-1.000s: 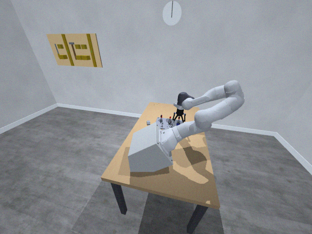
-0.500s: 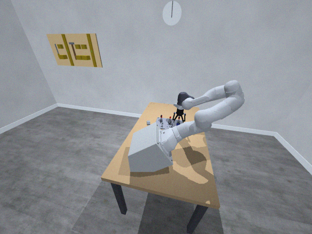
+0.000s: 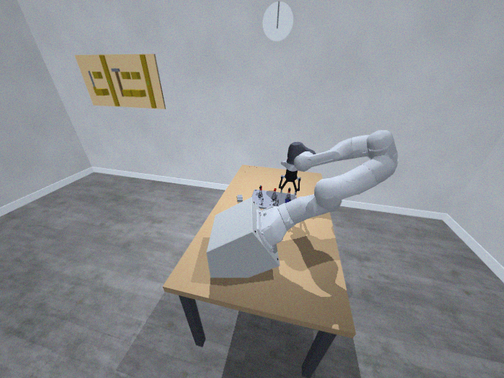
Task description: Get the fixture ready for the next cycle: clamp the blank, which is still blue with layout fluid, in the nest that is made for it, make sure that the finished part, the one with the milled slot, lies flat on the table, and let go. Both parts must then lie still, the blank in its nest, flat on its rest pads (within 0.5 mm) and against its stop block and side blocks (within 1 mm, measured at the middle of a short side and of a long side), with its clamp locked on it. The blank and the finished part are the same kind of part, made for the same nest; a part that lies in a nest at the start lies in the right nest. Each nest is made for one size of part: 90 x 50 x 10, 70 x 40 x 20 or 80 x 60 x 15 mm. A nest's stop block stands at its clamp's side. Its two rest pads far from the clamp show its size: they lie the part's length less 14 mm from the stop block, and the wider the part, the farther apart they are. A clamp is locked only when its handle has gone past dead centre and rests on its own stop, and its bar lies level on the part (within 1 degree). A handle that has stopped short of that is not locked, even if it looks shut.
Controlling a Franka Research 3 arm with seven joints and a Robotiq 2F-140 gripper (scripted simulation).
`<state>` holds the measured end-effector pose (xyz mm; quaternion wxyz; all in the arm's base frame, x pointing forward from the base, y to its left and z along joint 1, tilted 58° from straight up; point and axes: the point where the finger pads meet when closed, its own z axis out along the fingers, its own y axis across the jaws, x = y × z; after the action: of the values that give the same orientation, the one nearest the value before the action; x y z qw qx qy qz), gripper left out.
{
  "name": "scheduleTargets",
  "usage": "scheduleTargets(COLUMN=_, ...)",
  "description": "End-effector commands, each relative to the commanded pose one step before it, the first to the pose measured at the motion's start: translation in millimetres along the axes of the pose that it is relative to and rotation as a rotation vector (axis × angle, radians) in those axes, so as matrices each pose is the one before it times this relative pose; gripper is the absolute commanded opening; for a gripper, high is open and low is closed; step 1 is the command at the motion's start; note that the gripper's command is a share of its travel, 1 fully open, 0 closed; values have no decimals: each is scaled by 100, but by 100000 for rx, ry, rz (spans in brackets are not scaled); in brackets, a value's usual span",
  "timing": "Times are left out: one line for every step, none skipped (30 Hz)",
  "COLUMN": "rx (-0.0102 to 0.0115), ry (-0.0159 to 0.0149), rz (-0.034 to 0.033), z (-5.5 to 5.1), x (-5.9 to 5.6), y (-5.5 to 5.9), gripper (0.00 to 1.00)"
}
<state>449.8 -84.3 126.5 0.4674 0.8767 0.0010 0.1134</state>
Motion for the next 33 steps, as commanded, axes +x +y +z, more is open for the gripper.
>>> scheduleTargets(rx=-1331, ry=-1257, rz=-982, z=-996, x=-285, y=457, gripper=58)
scheduleTargets(rx=-1, ry=1, rz=1, z=-190, x=1, y=0, gripper=58)
scheduleTargets(rx=0, ry=0, rz=0, z=-139, x=0, y=0, gripper=58)
scheduleTargets(rx=0, ry=0, rz=0, z=-92, x=0, y=0, gripper=58)
scheduleTargets(rx=0, ry=0, rz=0, z=-51, x=0, y=0, gripper=58)
scheduleTargets(rx=0, ry=0, rz=0, z=-20, x=0, y=0, gripper=58)
scheduleTargets(rx=0, ry=0, rz=0, z=-3, x=0, y=0, gripper=58)
scheduleTargets(rx=0, ry=0, rz=0, z=0, x=0, y=0, gripper=58)
scheduleTargets(rx=0, ry=0, rz=0, z=0, x=0, y=0, gripper=58)
scheduleTargets(rx=0, ry=0, rz=0, z=0, x=0, y=0, gripper=58)
scheduleTargets(rx=0, ry=0, rz=0, z=0, x=0, y=0, gripper=58)
scheduleTargets(rx=0, ry=0, rz=0, z=0, x=0, y=0, gripper=58)
scheduleTargets(rx=0, ry=0, rz=0, z=0, x=0, y=0, gripper=58)
scheduleTargets(rx=0, ry=0, rz=0, z=0, x=0, y=0, gripper=58)
scheduleTargets(rx=0, ry=0, rz=0, z=0, x=0, y=0, gripper=58)
scheduleTargets(rx=0, ry=0, rz=0, z=0, x=0, y=0, gripper=58)
scheduleTargets(rx=0, ry=0, rz=0, z=0, x=0, y=0, gripper=58)
scheduleTargets(rx=0, ry=0, rz=0, z=0, x=0, y=0, gripper=58)
scheduleTargets(rx=0, ry=0, rz=0, z=0, x=0, y=0, gripper=0)
scheduleTargets(rx=0, ry=0, rz=0, z=0, x=0, y=0, gripper=0)
scheduleTargets(rx=0, ry=0, rz=0, z=0, x=0, y=0, gripper=0)
scheduleTargets(rx=0, ry=0, rz=0, z=0, x=0, y=0, gripper=0)
scheduleTargets(rx=0, ry=0, rz=0, z=0, x=0, y=0, gripper=0)
scheduleTargets(rx=0, ry=0, rz=0, z=0, x=0, y=0, gripper=0)
scheduleTargets(rx=0, ry=0, rz=0, z=0, x=0, y=0, gripper=0)
scheduleTargets(rx=0, ry=0, rz=0, z=0, x=0, y=0, gripper=0)
scheduleTargets(rx=0, ry=0, rz=0, z=0, x=0, y=0, gripper=0)
scheduleTargets(rx=0, ry=0, rz=0, z=0, x=0, y=0, gripper=0)
scheduleTargets(rx=0, ry=0, rz=0, z=0, x=0, y=0, gripper=0)
scheduleTargets(rx=0, ry=0, rz=0, z=0, x=0, y=0, gripper=0)
scheduleTargets(rx=0, ry=0, rz=0, z=0, x=0, y=0, gripper=0)
scheduleTargets(rx=0, ry=0, rz=0, z=0, x=0, y=0, gripper=0)
scheduleTargets(rx=0, ry=0, rz=0, z=0, x=0, y=0, gripper=0)
